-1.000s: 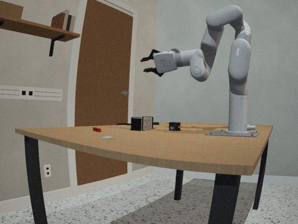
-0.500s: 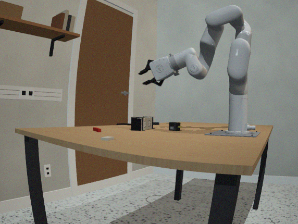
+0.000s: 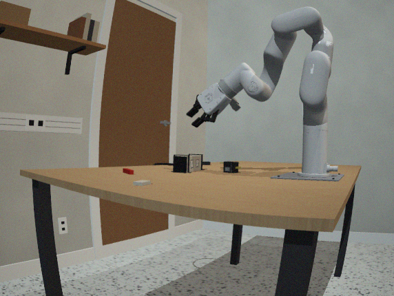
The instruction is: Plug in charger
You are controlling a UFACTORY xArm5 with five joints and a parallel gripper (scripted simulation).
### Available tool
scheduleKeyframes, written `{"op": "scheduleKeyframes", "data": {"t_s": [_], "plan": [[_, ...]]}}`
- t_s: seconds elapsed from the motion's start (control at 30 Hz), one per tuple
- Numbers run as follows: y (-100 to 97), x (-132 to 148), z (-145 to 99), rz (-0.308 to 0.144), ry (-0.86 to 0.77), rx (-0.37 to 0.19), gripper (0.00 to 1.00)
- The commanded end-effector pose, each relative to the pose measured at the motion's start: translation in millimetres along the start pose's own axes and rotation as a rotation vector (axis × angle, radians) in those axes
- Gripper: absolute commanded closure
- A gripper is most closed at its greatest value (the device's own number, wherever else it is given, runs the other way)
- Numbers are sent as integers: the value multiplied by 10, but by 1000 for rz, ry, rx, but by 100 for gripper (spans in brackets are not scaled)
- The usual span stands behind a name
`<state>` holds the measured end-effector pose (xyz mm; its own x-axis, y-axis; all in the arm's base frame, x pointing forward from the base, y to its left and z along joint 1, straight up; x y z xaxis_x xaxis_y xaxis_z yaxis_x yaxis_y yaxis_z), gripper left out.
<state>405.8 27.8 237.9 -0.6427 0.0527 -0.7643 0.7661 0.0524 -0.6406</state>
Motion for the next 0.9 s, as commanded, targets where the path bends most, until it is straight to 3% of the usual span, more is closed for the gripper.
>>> {"op": "scheduleKeyframes", "data": {"t_s": [0.0, 0.1, 0.2, 0.3, 0.47, 0.5, 0.57, 0.67, 0.83, 0.87], "plan": [[94, 91, 85, -128, 193, 38, 47], [94, 91, 85, -128, 193, 38, 47], [138, 210, 161, -221, 356, 84, 47], [147, 249, 185, -250, 410, 102, 47], [161, 405, 277, -357, 614, 186, 47], [161, 405, 277, -357, 614, 186, 47], [156, 478, 318, -404, 709, 232, 47], [156, 478, 318, -404, 709, 232, 47], [115, 644, 405, -500, 919, 354, 47], [115, 644, 405, -500, 919, 354, 47]]}}
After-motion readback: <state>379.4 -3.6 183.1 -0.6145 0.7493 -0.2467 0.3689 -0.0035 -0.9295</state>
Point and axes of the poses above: the point where the finger pads meet when closed, its own y axis out along the fingers, its own x axis across the jaws, z = x × y, the point moved 7 cm from there along -y, back along the fingers, and after that the axes turned 14 degrees about -y, right-handed, at the moved point
